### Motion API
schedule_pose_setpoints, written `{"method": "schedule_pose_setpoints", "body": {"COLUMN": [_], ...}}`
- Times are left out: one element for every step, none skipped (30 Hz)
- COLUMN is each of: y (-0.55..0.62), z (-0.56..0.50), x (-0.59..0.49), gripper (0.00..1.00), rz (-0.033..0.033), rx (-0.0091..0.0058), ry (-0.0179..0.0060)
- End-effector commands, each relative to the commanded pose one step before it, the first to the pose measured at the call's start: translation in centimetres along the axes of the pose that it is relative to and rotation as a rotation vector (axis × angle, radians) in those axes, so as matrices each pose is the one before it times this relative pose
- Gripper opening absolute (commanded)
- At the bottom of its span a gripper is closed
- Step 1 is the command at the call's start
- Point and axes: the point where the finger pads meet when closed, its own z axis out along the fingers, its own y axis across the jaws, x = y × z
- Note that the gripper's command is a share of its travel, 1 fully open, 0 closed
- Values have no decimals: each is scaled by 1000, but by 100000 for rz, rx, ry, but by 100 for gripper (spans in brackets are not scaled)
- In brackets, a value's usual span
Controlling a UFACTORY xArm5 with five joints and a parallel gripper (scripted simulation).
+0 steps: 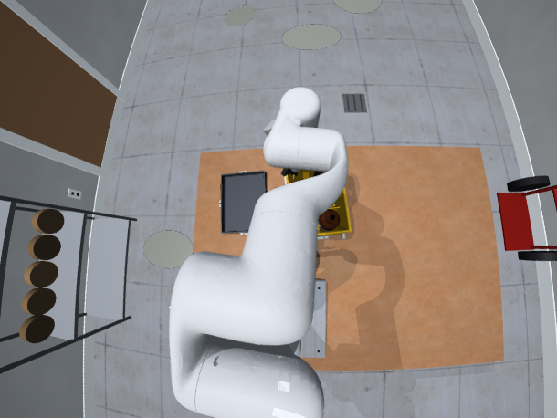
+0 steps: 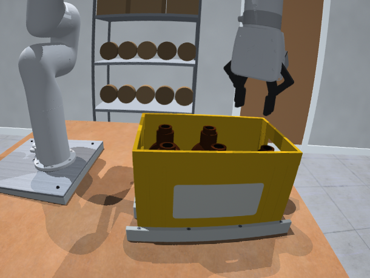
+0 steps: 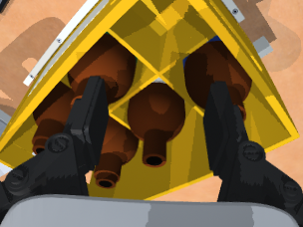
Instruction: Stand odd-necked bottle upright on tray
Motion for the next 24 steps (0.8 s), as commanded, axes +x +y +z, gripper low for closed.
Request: {"method": "schedule_pose_setpoints", "body": {"y": [108, 1, 1, 3, 3, 2, 2, 1, 1, 1, 2, 2, 2, 1, 1, 0, 0, 1, 1, 1, 0, 0, 0, 0], "z": [19, 135, 133, 132, 130, 127, 124, 119, 115, 110, 105, 99, 93, 87, 80, 0, 0, 73, 66, 59, 52, 45, 39, 32], "x": [68, -1, -1, 0, 0, -1, -1, -1, -1, -1, -1, 0, 0, 0, 0, 0, 0, 0, -1, -1, 0, 0, 0, 0], "gripper": [65, 65, 65, 65, 65, 65, 65, 65, 65, 65, 65, 65, 65, 65, 65, 65, 65, 65, 65, 65, 65, 65, 65, 65], "rz": [-2, 0, 0, 0, 0, 0, 0, 0, 0, 0, 0, 0, 0, 0, 0, 0, 0, 0, 0, 0, 0, 0, 0, 0], "rx": [-439, 0, 0, 0, 0, 0, 0, 0, 0, 0, 0, 0, 0, 0, 0, 0, 0, 0, 0, 0, 0, 0, 0, 0], "ry": [289, 0, 0, 0, 0, 0, 0, 0, 0, 0, 0, 0, 0, 0, 0, 0, 0, 0, 0, 0, 0, 0, 0, 0]}}
